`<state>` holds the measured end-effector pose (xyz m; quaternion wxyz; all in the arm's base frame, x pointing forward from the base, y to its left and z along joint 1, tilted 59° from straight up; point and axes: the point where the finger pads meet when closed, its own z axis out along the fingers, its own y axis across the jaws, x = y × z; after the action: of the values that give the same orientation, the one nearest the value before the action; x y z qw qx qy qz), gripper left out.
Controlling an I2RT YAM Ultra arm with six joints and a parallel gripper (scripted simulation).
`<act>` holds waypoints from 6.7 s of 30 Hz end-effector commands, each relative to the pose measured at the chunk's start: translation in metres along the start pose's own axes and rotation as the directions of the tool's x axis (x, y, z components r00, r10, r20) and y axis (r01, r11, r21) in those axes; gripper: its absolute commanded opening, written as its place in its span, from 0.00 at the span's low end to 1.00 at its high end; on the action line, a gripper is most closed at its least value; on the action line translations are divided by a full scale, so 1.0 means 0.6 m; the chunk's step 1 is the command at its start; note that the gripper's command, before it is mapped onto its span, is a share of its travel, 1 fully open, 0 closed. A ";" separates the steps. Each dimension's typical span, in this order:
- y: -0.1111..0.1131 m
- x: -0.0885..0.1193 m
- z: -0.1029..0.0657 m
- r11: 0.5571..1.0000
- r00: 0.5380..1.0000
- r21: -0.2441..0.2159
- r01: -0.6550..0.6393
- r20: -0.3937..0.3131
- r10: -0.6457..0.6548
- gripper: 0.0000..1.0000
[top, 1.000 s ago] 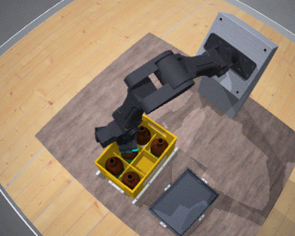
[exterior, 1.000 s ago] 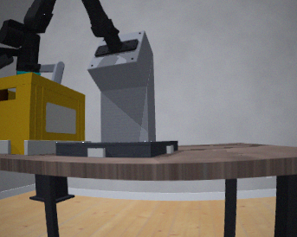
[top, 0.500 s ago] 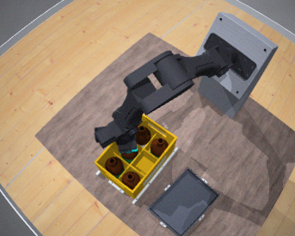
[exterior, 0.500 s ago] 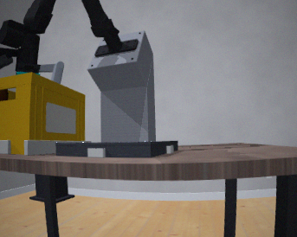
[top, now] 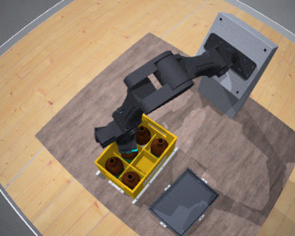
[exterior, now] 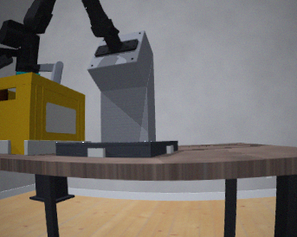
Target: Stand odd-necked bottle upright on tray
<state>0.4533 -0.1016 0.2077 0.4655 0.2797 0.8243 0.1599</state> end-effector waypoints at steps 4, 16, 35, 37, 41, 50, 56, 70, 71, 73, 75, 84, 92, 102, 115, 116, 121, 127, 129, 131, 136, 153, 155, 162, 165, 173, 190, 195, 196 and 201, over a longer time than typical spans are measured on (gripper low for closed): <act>0.019 -0.027 -0.008 1.000 0.999 -0.021 0.010 0.046 -0.009 0.61; 0.019 -0.027 -0.008 1.000 0.999 -0.021 0.010 0.046 -0.009 0.61; 0.019 -0.027 -0.008 1.000 0.999 -0.021 0.010 0.046 -0.009 0.61; 0.019 -0.027 -0.008 1.000 0.999 -0.021 0.010 0.046 -0.009 0.61; 0.018 -0.027 -0.008 1.000 0.999 -0.021 0.011 0.046 -0.010 0.00; 0.016 -0.029 -0.009 1.000 0.999 -0.019 0.009 0.047 -0.008 0.00; 0.016 -0.029 -0.009 1.000 0.999 -0.019 0.009 0.047 -0.008 0.00; 0.016 -0.029 -0.009 1.000 0.999 -0.019 0.009 0.047 -0.008 0.00; 0.016 -0.029 -0.009 1.000 0.999 -0.019 0.009 0.047 -0.008 0.00; 0.016 -0.029 -0.009 1.000 0.999 -0.019 0.009 0.047 -0.008 0.00; 0.016 -0.029 -0.009 1.000 0.999 -0.019 0.009 0.047 -0.008 0.00; 0.016 -0.029 -0.009 1.000 0.999 -0.019 0.009 0.047 -0.008 0.00; 0.016 -0.029 -0.009 1.000 0.999 -0.019 0.009 0.047 -0.008 0.00; 0.016 -0.029 -0.009 1.000 0.999 -0.019 0.009 0.047 -0.008 0.00; 0.016 -0.029 -0.009 1.000 0.999 -0.019 0.009 0.047 -0.008 0.61; 0.016 -0.029 -0.009 1.000 0.999 -0.019 0.010 0.047 -0.009 0.61; 0.015 -0.027 -0.009 1.000 0.999 -0.017 0.009 0.044 -0.008 0.61; 0.015 -0.027 -0.009 1.000 0.999 -0.017 0.009 0.044 -0.008 0.61; 0.015 -0.027 -0.009 1.000 0.999 -0.017 0.009 0.044 -0.008 0.61; 0.015 -0.027 -0.009 1.000 0.999 -0.017 0.009 0.044 -0.008 0.61; 0.015 -0.027 -0.009 1.000 0.999 -0.017 0.009 0.044 -0.008 0.61; 0.016 -0.028 -0.011 1.000 0.999 -0.018 0.009 0.046 -0.008 0.61; 0.018 -0.031 -0.020 1.000 0.999 -0.020 0.010 0.051 -0.009 0.61; -0.004 0.000 -0.027 1.000 1.000 0.003 -0.001 0.005 0.001 0.61; -0.004 0.001 -0.039 1.000 1.000 0.003 -0.001 0.005 0.001 0.61; -0.004 0.001 -0.068 1.000 1.000 0.003 -0.001 0.005 0.001 0.61; 0.000 -0.003 -0.140 1.000 1.000 -0.002 0.002 0.014 -0.002 0.61; 0.001 -0.003 -0.148 1.000 1.000 -0.002 0.002 0.014 -0.002 0.61; 0.001 -0.003 -0.148 1.000 1.000 -0.002 0.002 0.014 -0.002 0.61; 0.000 -0.004 -0.149 1.000 1.000 0.002 0.002 0.016 -0.002 0.61</act>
<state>0.3871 -0.0993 0.2518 0.4695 0.2767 0.8226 0.1624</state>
